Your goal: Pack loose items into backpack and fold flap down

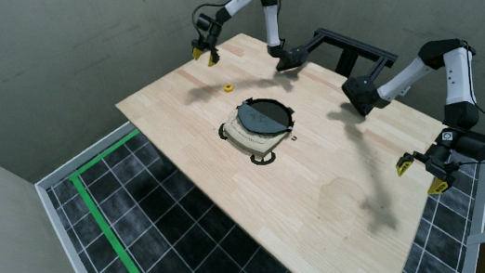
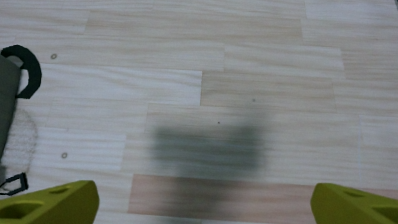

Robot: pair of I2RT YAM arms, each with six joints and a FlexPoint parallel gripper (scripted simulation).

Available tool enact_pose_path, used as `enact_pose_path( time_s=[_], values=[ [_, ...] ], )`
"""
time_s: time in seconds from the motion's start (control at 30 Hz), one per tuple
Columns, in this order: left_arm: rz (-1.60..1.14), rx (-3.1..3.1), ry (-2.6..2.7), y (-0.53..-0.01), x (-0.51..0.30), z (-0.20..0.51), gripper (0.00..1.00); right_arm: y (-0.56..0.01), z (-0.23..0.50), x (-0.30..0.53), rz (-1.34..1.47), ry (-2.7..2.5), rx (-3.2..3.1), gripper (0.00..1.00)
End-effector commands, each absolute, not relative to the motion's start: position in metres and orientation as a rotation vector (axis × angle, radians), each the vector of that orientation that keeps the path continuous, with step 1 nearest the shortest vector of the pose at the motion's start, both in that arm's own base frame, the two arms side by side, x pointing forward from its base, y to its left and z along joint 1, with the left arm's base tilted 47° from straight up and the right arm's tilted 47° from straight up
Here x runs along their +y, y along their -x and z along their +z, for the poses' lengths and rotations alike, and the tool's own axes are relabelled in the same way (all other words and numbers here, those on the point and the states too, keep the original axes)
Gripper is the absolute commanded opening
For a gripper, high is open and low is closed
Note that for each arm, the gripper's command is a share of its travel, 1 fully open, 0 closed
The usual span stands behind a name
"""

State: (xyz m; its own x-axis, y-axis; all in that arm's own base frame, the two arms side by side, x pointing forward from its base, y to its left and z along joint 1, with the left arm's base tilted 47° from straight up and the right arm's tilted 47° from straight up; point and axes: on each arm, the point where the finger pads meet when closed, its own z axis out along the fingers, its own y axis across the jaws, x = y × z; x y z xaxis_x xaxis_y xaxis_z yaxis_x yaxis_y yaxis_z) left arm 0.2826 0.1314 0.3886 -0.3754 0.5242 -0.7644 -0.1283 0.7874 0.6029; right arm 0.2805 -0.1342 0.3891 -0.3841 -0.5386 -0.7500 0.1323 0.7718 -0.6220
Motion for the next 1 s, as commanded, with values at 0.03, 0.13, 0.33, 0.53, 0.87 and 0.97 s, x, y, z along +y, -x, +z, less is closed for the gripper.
enact_pose_path(
  time_s=[0.03, 0.13, 0.33, 0.53, 0.87, 0.97],
  values=[
    [0.719, 1.817, -0.308, -0.281, 0.129, 0.394, 1.00, -0.280, 0.394, -0.131, -0.744, 0.320, 1.818, 1.00],
    [0.719, 1.817, -0.308, -0.281, 0.129, 0.394, 1.00, -0.280, 0.394, -0.131, -0.744, 0.320, 1.818, 1.00],
    [0.719, 1.817, -0.308, -0.281, 0.129, 0.394, 1.00, -0.280, 0.394, -0.131, -0.744, 0.320, 1.818, 1.00],
    [0.719, 1.817, -0.308, -0.281, 0.129, 0.394, 1.00, -0.280, 0.394, -0.131, -0.744, 0.320, 1.818, 1.00],
    [0.719, 1.817, -0.308, -0.281, 0.129, 0.394, 0.90, -0.280, 0.394, -0.132, -0.744, 0.320, 1.818, 0.90],
    [0.719, 1.817, -0.308, -0.281, 0.129, 0.394, 0.90, -0.275, 0.359, -0.133, -0.757, 0.190, 1.790, 0.79]
  ],
)
